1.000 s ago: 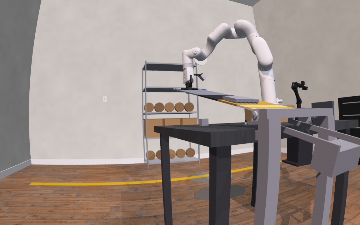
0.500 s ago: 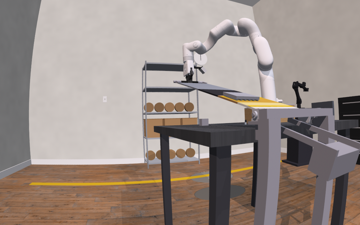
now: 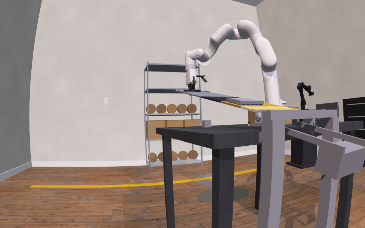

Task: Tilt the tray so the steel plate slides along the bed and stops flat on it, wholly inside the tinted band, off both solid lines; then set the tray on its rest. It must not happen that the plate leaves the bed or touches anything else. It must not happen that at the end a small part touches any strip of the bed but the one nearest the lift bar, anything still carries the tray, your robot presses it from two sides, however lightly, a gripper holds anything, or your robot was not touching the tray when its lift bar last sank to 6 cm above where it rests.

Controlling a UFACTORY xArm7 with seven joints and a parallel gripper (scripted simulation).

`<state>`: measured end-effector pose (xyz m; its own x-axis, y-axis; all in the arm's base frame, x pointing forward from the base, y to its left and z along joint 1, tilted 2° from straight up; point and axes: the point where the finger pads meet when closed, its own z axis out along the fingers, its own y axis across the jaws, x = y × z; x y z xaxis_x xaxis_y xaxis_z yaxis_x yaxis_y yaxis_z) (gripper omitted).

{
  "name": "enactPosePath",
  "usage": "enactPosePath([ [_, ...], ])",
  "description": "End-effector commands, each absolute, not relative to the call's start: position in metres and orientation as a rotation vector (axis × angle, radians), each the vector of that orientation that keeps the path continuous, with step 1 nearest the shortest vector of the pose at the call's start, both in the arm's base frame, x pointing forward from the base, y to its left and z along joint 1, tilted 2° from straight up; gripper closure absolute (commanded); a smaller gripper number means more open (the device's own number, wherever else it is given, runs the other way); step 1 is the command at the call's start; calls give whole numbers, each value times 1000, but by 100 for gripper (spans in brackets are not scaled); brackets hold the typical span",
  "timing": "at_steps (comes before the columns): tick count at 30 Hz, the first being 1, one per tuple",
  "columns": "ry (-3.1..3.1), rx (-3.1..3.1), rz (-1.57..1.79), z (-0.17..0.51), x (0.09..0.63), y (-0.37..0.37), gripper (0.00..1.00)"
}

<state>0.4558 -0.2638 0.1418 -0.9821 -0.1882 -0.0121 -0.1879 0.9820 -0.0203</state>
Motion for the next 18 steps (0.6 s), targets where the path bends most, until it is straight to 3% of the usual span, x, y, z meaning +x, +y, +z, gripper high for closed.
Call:
enactPosePath([
  [1, 3110, -296, -33, 141, 458, -265, 100],
  [11, 3110, -296, -33, 138, 458, -266, 100],
  [16, 3110, -296, -33, 211, 453, -245, 100],
  [18, 3110, -296, -33, 211, 453, -245, 100],
])
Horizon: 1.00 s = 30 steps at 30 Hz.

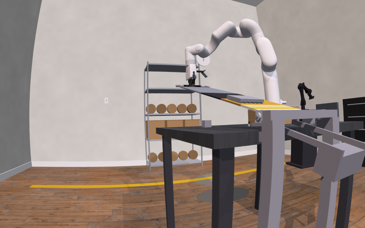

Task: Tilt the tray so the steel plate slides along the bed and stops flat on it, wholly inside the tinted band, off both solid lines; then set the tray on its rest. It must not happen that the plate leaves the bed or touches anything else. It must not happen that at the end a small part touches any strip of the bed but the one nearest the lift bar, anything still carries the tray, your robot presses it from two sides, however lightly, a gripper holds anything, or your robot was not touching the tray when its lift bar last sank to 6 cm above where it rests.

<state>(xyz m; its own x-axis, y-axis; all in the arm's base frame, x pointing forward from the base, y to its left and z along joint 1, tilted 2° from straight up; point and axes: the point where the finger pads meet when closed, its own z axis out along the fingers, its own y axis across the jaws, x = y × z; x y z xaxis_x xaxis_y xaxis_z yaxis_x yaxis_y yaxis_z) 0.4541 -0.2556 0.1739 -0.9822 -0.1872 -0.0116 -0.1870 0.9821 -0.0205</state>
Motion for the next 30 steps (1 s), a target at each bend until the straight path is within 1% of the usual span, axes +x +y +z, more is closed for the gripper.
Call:
enactPosePath([
  [1, 3110, -296, -33, 197, 454, -249, 100],
  [4, 3110, -296, -33, 147, 457, -263, 100],
  [11, 3110, -296, -33, 137, 458, -266, 100],
  [27, 3110, -296, -33, 134, 458, -266, 100],
  [30, 3110, -296, -33, 176, 455, -256, 100],
])
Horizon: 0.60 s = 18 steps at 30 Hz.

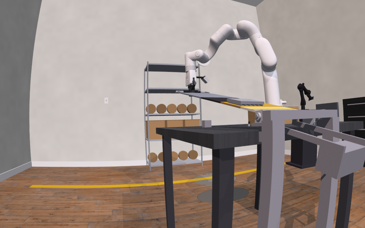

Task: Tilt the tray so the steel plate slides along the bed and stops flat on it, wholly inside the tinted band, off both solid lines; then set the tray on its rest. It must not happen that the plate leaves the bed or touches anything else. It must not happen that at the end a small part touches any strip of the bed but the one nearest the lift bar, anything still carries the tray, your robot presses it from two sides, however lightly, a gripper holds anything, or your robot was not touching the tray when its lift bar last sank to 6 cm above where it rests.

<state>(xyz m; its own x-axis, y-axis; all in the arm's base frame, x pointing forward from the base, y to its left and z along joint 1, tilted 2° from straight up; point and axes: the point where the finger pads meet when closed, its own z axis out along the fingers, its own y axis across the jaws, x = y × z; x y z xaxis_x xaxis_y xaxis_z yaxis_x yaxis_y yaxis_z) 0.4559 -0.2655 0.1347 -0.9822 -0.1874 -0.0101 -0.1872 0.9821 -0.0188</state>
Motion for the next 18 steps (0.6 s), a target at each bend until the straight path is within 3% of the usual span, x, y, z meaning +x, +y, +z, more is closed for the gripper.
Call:
enactPosePath([
  [1, 3110, -296, -33, 195, 454, -250, 100],
  [4, 3110, -296, -33, 208, 453, -246, 100],
  [9, 3110, -296, -33, 140, 458, -265, 100],
  [18, 3110, -296, -33, 134, 458, -267, 100],
])
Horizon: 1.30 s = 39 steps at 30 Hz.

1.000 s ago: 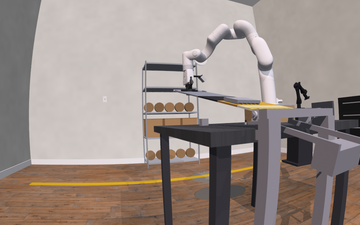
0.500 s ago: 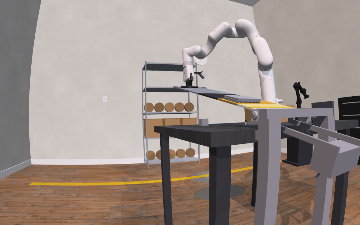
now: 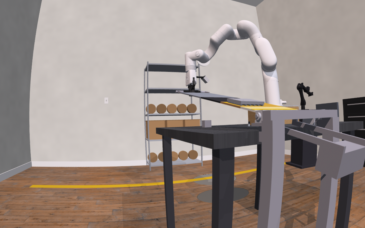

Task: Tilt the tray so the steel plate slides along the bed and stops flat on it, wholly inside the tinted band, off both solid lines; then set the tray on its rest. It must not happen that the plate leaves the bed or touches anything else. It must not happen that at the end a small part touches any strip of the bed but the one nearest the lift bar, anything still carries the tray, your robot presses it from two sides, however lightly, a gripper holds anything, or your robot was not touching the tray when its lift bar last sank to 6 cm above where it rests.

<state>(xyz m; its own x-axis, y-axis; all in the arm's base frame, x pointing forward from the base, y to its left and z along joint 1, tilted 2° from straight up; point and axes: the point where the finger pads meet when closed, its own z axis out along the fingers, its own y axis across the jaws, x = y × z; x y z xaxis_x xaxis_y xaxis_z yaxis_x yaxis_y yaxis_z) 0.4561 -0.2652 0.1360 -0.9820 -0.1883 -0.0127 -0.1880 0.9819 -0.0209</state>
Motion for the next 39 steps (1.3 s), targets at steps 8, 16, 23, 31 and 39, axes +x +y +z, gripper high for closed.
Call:
enactPosePath([
  [8, 3110, -296, -33, 133, 458, -267, 100],
  [16, 3110, -296, -33, 175, 455, -256, 100],
  [23, 3110, -296, -33, 157, 457, -261, 100],
  [31, 3110, -296, -33, 133, 458, -267, 100],
  [39, 3110, -296, -33, 138, 458, -266, 100],
])
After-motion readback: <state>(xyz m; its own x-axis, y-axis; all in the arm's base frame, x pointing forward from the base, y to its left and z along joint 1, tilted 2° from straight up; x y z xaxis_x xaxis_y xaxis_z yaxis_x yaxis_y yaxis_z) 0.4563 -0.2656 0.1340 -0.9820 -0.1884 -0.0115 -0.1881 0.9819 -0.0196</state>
